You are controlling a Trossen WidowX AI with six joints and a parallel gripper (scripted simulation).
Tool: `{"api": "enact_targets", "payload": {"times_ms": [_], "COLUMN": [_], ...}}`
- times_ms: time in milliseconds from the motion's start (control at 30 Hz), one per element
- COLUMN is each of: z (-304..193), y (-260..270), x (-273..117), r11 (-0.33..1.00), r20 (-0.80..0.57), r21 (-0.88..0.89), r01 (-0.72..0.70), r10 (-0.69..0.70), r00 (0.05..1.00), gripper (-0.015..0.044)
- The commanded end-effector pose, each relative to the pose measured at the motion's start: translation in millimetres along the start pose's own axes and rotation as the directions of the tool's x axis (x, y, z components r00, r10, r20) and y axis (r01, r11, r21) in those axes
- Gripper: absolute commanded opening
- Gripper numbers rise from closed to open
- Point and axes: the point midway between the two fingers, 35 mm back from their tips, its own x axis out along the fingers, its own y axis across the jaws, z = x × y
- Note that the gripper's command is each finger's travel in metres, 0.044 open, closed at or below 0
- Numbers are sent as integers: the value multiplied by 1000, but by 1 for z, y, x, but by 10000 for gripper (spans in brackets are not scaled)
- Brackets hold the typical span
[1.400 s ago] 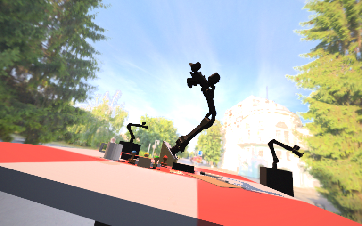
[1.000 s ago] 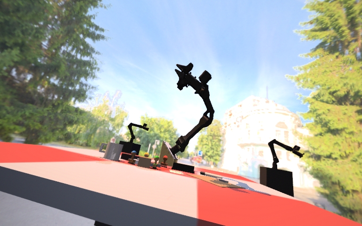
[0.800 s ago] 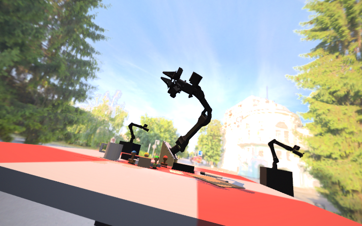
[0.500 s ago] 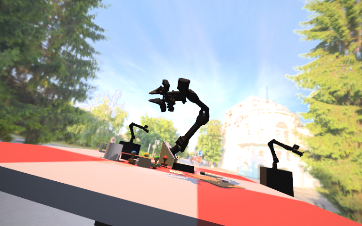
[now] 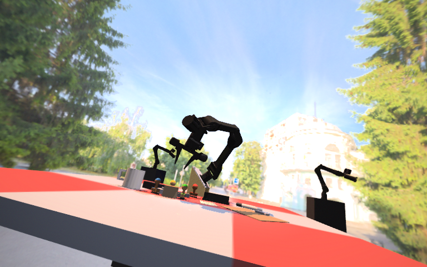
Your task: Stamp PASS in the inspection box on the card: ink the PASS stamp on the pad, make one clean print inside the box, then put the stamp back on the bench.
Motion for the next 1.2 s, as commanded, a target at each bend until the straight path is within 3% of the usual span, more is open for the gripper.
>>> {"api": "enact_targets", "payload": {"times_ms": [0, 1167], "z": [-8, -5], "y": [43, 53], "x": [27, 64], "r11": [887, 887], "r20": [19, 20], "r21": [384, 384], "r01": [-258, -257], "r10": [272, 271], "r00": [962, 962], "gripper": [214, 214]}}
